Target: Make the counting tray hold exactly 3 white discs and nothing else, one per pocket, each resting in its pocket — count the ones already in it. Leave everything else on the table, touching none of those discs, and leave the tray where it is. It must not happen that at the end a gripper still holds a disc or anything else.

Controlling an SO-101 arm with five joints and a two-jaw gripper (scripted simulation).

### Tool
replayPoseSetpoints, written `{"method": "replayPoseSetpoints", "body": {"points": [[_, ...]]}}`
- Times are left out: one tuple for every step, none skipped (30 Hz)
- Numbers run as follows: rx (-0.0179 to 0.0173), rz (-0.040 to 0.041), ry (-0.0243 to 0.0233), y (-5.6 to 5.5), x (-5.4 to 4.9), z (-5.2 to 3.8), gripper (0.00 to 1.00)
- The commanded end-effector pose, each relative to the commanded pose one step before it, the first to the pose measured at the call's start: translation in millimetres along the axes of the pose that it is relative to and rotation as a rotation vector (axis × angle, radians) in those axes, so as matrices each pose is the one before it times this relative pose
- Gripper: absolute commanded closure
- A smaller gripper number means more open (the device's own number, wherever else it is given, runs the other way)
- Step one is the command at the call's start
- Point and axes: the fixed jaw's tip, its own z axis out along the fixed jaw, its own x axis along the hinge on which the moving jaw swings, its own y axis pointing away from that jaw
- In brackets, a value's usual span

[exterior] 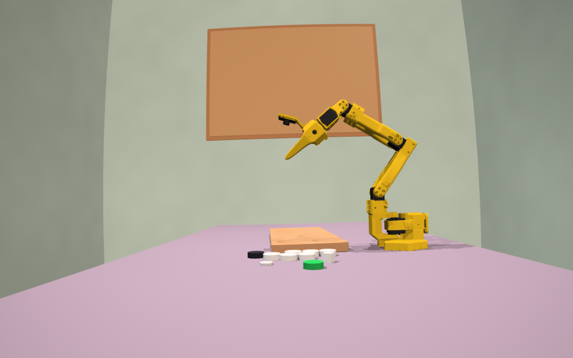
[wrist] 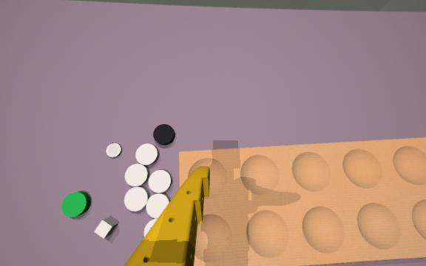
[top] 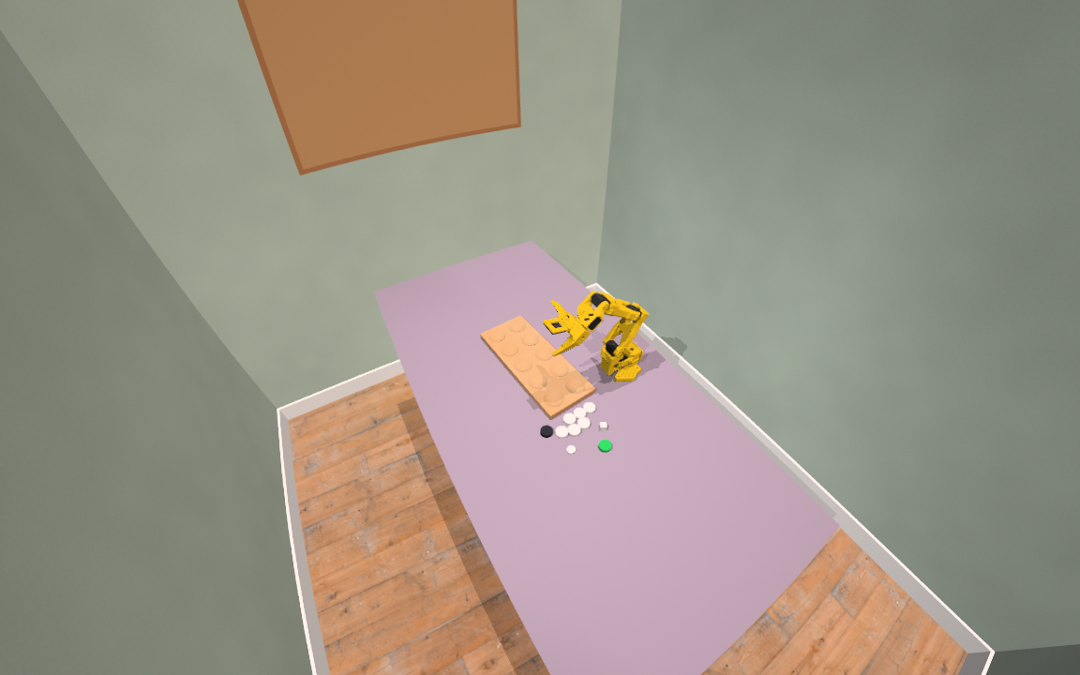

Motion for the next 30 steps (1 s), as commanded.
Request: {"method": "replayPoseSetpoints", "body": {"points": [[-0.00393,-0.11809,-0.03781,2.03,-2.09,-7.758,0.00],[-0.00276,-0.03691,0.00472,0.75,1.76,-0.039,0.00],[-0.00298,-0.03768,0.00472,0.82,1.77,-0.032,0.00],[-0.00321,-0.03844,0.00470,0.89,1.78,-0.026,0.00],[-0.00344,-0.03917,0.00466,0.96,1.78,-0.019,0.00],[-0.00367,-0.03988,0.00461,1.03,1.78,-0.011,0.00],[-0.00390,-0.04056,0.00455,1.10,1.77,-0.003,0.00],[-0.00413,-0.04121,0.00446,1.18,1.76,0.006,0.00],[-0.00436,-0.04184,0.00436,1.25,1.74,0.015,0.00],[-0.00459,-0.04244,0.00425,1.32,1.71,0.025,0.00],[-0.00482,-0.04301,0.00411,1.39,1.68,0.036,0.00],[-0.00504,-0.04356,0.00397,1.46,1.65,0.046,0.00],[-0.00525,-0.04407,0.00380,1.53,1.61,0.058,0.00],[0.00000,0.00000,0.00000,0.00,0.00,0.000,0.00],[0.00000,0.00000,0.00000,0.00,0.00,0.000,0.00],[-0.00546,-0.04455,0.00362,1.60,1.56,0.069,0.00],[-0.00565,-0.04500,0.00342,1.67,1.51,0.081,0.00],[-0.00584,-0.04542,0.00321,1.73,1.45,0.094,0.00],[-0.00602,-0.04581,0.00298,1.79,1.39,0.107,0.00],[-0.00618,-0.04616,0.00275,1.84,1.32,0.120,0.00],[-0.00633,-0.04648,0.00250,1.90,1.25,0.133,0.00],[-0.00646,-0.04677,0.00223,1.95,1.18,0.147,0.00],[-0.00659,-0.04703,0.00196,1.99,1.10,0.161,0.00],[-0.00669,-0.04725,0.00168,2.03,1.02,0.176,0.00],[-0.00678,-0.04744,0.00139,2.06,0.93,0.190,0.00],[-0.00685,-0.04759,0.00110,2.09,0.84,0.205,0.00],[-0.00690,-0.04770,0.00080,2.11,0.75,0.220,0.00],[-0.00694,-0.04779,0.00050,2.13,0.66,0.234,0.00],[-0.00695,-0.04784,0.00019,2.14,0.56,0.249,0.00],[-0.00695,-0.04785,-0.00011,2.15,0.47,0.264,0.00]]}}
